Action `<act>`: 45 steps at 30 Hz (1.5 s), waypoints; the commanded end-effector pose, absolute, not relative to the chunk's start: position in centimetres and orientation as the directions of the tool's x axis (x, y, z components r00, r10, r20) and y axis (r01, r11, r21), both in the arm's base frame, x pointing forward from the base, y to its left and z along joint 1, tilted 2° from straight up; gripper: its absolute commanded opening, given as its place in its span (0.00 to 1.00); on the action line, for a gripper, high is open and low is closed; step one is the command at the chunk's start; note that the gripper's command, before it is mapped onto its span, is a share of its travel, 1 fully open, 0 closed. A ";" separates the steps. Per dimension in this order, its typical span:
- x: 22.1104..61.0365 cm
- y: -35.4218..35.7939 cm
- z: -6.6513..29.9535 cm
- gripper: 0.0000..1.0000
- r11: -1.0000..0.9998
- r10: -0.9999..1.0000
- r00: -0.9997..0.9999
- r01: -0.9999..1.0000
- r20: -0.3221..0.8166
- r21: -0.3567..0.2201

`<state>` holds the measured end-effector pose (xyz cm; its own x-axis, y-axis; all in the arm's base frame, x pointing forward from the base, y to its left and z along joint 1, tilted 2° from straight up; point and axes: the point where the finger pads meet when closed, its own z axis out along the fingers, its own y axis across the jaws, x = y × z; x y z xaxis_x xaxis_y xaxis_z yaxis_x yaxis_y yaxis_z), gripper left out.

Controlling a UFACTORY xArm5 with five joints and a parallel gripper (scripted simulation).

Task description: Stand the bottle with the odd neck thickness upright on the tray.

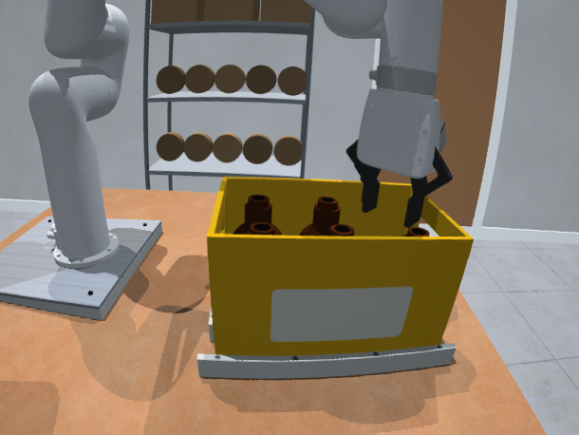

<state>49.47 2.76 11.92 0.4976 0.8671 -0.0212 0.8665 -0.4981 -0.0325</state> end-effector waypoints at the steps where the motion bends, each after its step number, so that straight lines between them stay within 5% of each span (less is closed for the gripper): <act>1: 49.6 2.8 12.2 0.65 -0.498 0.867 0.498 0.867 -0.019 -0.029; 44: 49.8 2.9 20.4 0.65 -0.498 0.867 0.498 0.867 -0.019 -0.029; 45: 49.8 2.9 20.4 0.00 -0.498 0.867 0.498 0.867 -0.019 -0.029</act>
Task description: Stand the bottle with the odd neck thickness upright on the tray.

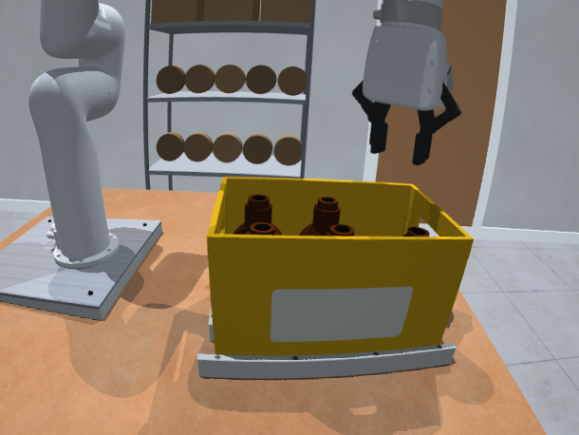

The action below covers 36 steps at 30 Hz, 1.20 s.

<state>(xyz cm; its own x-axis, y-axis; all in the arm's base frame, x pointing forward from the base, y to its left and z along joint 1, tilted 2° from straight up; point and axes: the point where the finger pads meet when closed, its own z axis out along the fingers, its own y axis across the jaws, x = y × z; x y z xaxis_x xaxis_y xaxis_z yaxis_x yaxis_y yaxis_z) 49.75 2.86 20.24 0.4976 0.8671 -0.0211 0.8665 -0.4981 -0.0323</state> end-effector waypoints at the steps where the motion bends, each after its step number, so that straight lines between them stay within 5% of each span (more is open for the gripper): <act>1: 49.8 2.9 20.4 0.00 -0.498 0.867 0.498 0.867 -0.019 -0.029; 36: 48.3 0.7 20.8 0.00 -0.498 0.867 0.498 0.867 -0.017 -0.029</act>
<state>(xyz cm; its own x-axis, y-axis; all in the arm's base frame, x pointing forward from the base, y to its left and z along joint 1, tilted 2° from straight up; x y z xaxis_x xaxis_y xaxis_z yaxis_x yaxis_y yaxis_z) 49.58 2.67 20.27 0.4961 0.8680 -0.0212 0.8674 -0.4965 -0.0329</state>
